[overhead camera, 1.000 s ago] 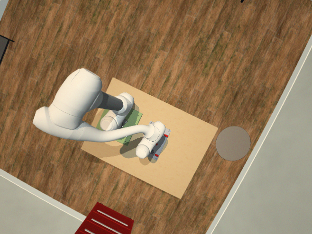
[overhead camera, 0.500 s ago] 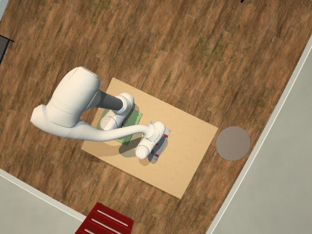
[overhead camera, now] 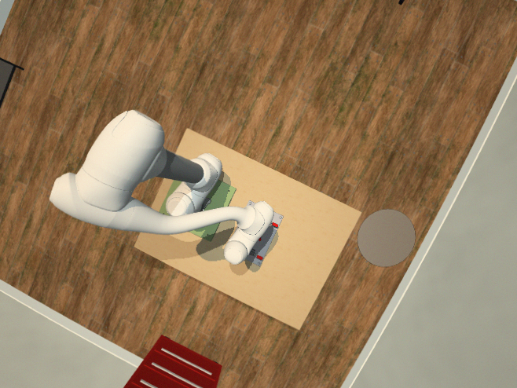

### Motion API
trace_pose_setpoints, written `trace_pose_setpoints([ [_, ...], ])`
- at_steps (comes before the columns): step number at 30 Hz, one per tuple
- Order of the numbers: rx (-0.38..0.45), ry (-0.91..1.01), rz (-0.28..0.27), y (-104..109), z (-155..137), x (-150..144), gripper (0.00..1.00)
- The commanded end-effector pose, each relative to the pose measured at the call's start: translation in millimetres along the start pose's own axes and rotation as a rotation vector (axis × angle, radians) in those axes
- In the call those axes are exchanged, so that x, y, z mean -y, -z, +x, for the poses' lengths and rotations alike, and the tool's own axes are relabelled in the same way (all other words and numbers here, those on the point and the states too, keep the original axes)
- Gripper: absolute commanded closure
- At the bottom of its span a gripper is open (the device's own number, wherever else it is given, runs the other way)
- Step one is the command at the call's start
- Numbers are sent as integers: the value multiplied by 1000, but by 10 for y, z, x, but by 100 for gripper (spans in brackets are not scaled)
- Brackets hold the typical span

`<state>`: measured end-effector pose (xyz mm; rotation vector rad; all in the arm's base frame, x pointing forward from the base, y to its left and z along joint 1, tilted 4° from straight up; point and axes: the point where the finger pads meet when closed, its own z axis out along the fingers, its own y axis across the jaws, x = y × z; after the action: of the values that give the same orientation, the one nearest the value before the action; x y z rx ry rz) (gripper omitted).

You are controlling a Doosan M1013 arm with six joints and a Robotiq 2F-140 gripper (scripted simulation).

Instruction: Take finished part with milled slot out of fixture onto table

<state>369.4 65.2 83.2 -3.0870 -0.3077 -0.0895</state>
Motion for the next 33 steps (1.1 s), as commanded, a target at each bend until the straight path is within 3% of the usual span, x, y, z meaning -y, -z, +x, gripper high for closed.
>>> trace_pose_setpoints([
  [1,0,0,0,3,-1,0,100],
  [33,0,0,0,340,-80,0,100],
])
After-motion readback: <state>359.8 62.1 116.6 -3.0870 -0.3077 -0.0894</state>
